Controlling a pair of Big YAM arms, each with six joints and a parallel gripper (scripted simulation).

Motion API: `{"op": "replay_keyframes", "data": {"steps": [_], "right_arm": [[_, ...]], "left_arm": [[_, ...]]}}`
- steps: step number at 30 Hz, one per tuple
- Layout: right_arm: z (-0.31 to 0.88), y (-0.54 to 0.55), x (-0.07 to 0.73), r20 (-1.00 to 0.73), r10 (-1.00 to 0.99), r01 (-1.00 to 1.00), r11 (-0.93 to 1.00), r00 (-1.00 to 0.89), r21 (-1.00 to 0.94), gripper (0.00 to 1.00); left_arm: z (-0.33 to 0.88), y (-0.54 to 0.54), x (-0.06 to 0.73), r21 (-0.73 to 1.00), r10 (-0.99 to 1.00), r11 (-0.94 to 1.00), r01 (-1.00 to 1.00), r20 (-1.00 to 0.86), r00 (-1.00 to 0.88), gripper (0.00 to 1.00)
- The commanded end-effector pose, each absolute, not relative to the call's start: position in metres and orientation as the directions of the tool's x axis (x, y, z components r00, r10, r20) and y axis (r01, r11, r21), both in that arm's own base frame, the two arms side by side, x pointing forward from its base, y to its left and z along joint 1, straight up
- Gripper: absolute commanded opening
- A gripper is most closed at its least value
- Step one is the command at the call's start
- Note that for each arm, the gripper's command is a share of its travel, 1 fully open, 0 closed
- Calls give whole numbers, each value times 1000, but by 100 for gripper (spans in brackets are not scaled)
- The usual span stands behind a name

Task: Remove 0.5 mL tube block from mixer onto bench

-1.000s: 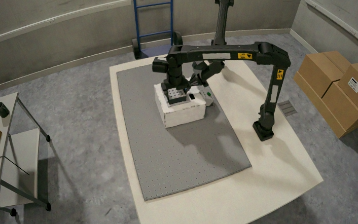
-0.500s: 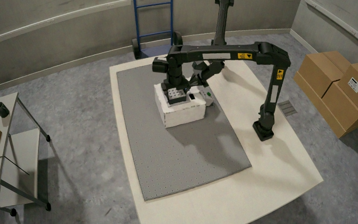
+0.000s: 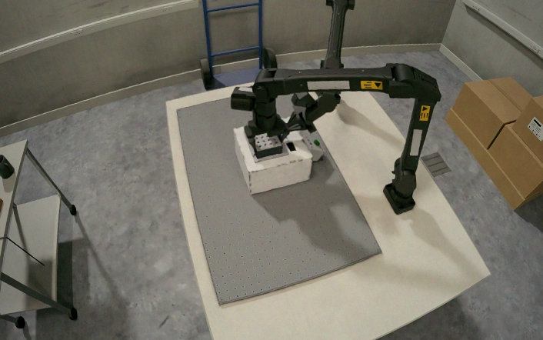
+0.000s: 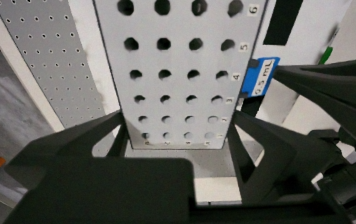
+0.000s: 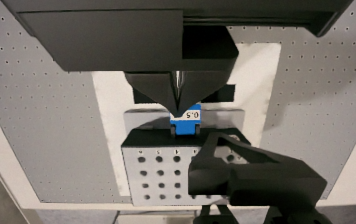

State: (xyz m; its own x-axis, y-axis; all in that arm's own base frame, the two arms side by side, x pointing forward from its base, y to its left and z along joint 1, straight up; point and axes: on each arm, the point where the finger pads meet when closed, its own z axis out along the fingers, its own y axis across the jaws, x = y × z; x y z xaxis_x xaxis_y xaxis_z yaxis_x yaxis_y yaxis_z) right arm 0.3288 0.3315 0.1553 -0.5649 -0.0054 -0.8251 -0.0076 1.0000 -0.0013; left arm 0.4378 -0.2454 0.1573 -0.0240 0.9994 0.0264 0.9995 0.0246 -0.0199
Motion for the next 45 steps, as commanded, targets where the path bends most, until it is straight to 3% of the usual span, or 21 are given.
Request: {"op": "replay_keyframes", "data": {"steps": [1, 45], "right_arm": [[160, 338, 338, -821, -5, 1, 1000, -571, -6, 0], [177, 340, 341, -831, 15, -3, 1000, -557, 20, 0]], "left_arm": [[180, -252, 449, 4, 1000, 18, 1000, -5, -18, 0], [175, -251, 454, -15, 1000, 29, 999, 10, -29, 0]]}}
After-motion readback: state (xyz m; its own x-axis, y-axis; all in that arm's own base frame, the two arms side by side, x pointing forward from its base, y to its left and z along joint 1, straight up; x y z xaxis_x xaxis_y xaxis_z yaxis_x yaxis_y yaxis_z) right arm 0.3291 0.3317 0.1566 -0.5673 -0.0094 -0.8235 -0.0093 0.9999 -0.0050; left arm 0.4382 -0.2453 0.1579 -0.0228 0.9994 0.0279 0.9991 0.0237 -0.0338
